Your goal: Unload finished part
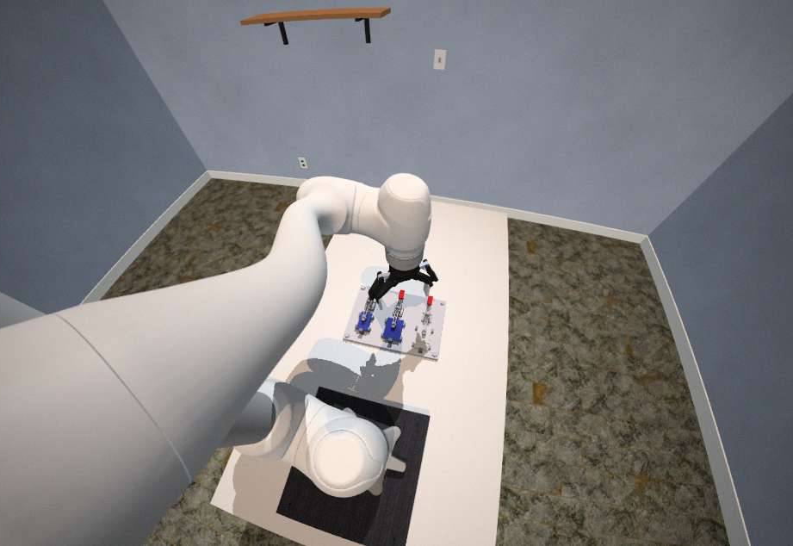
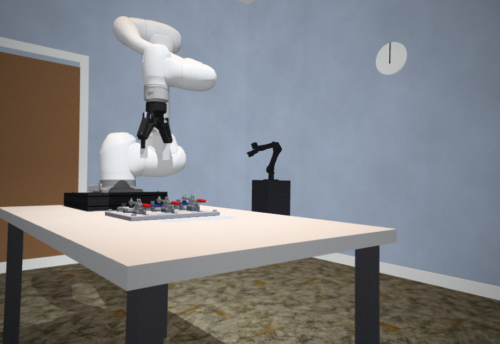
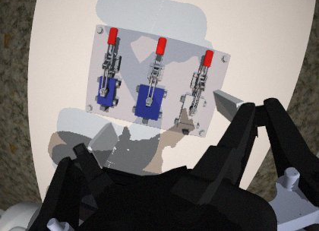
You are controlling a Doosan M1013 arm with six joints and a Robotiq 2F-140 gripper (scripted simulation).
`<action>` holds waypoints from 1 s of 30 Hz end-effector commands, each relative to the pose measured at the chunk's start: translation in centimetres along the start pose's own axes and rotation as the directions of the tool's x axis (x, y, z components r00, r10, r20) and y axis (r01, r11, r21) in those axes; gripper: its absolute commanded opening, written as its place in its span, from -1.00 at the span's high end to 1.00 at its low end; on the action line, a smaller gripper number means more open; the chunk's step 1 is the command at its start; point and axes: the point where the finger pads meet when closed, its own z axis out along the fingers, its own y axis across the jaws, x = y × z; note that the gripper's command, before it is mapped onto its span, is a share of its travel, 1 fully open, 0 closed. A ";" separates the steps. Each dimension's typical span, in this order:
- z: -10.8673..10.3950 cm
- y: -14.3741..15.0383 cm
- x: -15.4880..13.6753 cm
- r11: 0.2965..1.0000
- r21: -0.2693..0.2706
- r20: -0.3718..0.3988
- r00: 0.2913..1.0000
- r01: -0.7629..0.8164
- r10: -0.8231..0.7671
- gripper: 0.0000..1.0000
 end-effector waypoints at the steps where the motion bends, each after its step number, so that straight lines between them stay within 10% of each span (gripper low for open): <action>1: 0.1 1.8 -2.2 0.986 -0.003 0.001 0.986 -0.167 0.167 -1.00; 9: 0.4 5.0 -7.3 0.863 -0.003 0.000 0.863 -0.506 0.506 -1.00; 18: 0.4 5.0 -7.4 0.860 -0.003 0.000 0.860 -0.511 0.511 -1.00; 19: 0.4 5.0 -7.4 0.860 -0.003 0.000 0.860 -0.511 0.511 1.00; 30: 0.4 5.0 -7.4 0.860 -0.003 0.000 0.860 -0.511 0.511 1.00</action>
